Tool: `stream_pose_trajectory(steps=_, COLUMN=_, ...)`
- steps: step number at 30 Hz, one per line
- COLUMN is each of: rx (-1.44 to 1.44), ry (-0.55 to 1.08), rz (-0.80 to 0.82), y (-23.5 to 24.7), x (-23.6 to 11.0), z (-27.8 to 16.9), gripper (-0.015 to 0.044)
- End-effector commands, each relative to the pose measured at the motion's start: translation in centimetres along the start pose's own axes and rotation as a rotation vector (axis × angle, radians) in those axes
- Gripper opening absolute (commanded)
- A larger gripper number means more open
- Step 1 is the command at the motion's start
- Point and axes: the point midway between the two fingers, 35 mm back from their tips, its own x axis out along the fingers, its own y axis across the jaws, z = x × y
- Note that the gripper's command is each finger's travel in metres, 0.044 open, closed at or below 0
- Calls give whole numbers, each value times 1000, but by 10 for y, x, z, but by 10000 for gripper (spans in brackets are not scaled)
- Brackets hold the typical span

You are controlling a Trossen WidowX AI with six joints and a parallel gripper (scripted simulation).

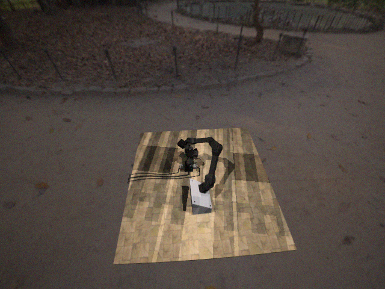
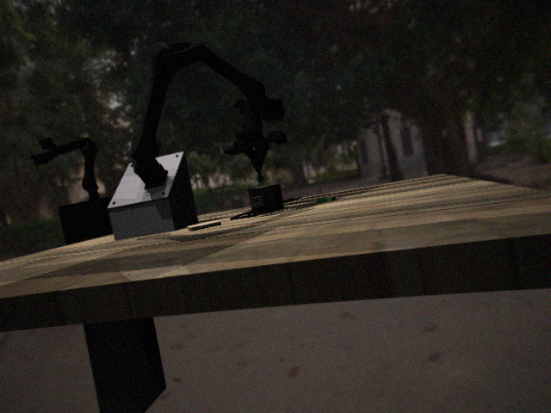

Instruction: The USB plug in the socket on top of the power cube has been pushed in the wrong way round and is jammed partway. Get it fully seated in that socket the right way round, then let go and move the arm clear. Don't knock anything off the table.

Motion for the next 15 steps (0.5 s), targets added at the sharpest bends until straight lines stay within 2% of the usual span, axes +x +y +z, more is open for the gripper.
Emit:
stream_pose_trajectory(steps=1, rx=4, ry=-5, rz=-1, y=0, x=2, z=0, gripper=0)
stream_pose_trajectory(steps=15, rx=4, ry=-5, rz=-1, y=0, x=3, z=0, gripper=0)
